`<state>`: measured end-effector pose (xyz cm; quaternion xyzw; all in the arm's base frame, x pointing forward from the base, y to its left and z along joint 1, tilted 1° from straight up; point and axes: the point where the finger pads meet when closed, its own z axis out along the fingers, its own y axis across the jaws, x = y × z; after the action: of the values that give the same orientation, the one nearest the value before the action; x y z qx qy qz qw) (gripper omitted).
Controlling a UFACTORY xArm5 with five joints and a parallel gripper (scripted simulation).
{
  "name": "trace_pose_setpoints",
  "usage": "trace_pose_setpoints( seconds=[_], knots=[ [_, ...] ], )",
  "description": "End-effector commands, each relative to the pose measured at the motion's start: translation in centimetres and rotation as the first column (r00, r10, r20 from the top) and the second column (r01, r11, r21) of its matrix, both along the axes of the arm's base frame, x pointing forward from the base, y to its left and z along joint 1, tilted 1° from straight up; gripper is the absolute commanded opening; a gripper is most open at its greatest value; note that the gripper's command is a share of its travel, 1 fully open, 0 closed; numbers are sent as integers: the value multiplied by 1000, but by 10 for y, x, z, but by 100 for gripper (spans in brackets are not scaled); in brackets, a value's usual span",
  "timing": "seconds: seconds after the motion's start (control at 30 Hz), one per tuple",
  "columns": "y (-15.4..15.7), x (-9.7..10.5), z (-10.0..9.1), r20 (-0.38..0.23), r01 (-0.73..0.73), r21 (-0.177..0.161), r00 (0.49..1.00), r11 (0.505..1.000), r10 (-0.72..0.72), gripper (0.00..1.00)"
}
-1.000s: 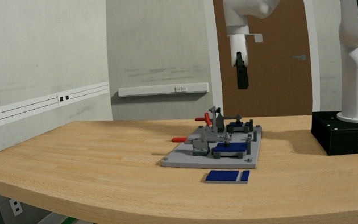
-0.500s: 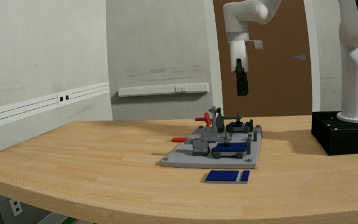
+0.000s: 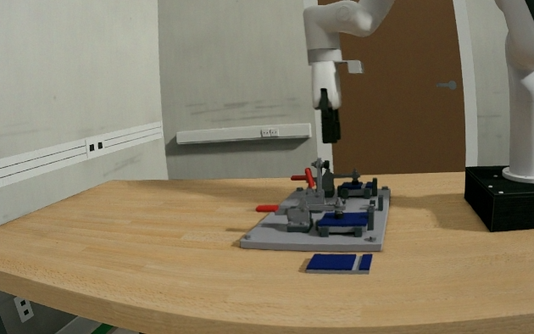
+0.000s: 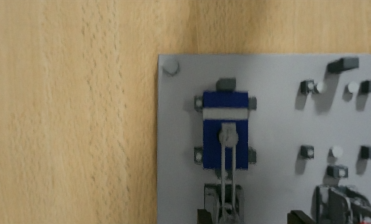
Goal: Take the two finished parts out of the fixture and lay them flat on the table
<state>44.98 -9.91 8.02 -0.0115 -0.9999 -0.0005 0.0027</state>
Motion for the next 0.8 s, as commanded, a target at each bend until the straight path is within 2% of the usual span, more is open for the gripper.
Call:
trace_pose_setpoints(
  seconds=[0.0, 0.17, 0.33, 0.77],
  knots=[
    [-1, 21, 0, -2, 1, 0, 1000, 1000, -1, 48],
    [-2, 53, 0, -2, 1, 0, 1000, 1000, -1, 48],
    [-3, 70, 0, -2, 1, 0, 1000, 1000, -1, 48],
    [-3, 75, -1, -2, 1, 0, 1000, 1000, -1, 48]
  ],
)
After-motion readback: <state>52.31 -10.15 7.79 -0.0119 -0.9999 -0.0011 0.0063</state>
